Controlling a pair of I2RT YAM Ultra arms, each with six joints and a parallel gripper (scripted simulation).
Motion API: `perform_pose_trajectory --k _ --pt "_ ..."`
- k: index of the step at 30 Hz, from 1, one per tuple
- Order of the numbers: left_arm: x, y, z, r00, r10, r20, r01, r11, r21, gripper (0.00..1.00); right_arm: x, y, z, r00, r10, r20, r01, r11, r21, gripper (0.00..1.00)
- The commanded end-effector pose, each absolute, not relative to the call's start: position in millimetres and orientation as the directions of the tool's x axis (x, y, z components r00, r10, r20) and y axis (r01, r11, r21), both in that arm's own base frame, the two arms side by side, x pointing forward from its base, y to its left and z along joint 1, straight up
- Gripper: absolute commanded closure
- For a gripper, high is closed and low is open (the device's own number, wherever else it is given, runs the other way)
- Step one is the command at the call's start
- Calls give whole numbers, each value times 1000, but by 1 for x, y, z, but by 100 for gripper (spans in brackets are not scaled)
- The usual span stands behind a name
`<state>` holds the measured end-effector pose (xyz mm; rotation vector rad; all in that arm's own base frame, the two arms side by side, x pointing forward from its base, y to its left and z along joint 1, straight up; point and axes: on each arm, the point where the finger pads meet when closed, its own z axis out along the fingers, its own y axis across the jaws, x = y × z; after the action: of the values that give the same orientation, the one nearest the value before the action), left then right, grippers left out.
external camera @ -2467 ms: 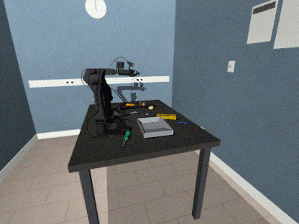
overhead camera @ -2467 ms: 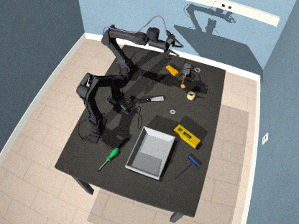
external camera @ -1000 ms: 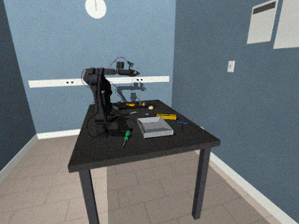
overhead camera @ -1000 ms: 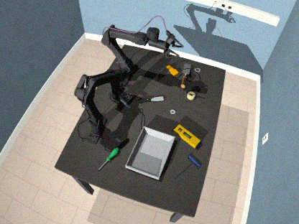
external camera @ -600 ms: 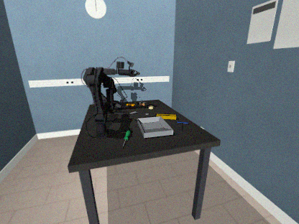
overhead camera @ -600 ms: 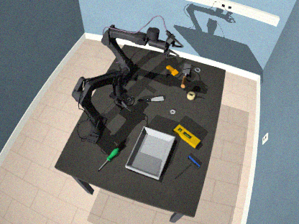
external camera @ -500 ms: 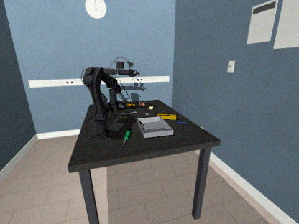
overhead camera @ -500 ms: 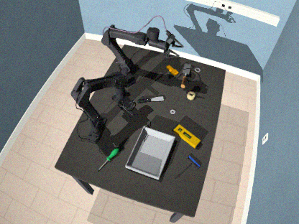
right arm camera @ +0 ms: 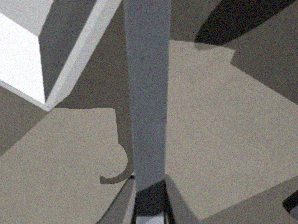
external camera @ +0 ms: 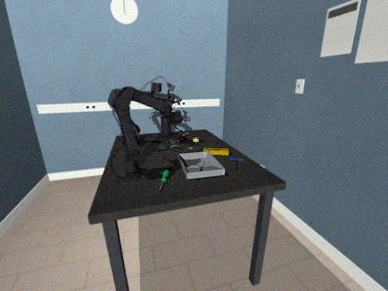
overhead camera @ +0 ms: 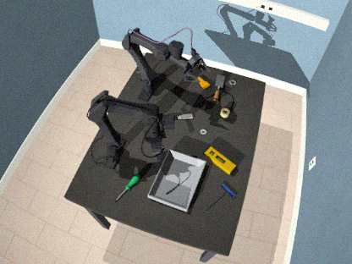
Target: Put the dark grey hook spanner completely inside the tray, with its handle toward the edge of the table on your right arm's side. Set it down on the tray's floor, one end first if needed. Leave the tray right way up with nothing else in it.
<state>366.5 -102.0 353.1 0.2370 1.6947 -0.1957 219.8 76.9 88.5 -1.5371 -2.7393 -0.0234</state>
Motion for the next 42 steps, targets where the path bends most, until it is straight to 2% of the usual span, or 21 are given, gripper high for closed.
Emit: perform_pose_trajectory --k 1,4,13,19,34,42 --pt "342 -152 336 -164 65 -984 397 918 -6 0 253 55 93 -438 899 2 899 438 25 92" --pt "334 -167 329 -176 80 -981 439 899 -5 0 261 47 93 -398 917 3 917 398 22 92" --pt "255 -262 280 -213 211 -954 708 706 -2 0 325 -20 93 -68 998 12 998 68 -2 92" --pt "221 -285 263 -210 262 -942 782 624 0 0 352 -44 93 41 999 12 999 -41 1 92" --pt "211 -291 256 -213 286 -934 802 598 0 0 369 -56 97 79 997 10 996 -80 32 92" --pt "211 -291 256 -213 286 -934 802 598 0 0 368 -54 62 84 996 11 996 -84 16 92"
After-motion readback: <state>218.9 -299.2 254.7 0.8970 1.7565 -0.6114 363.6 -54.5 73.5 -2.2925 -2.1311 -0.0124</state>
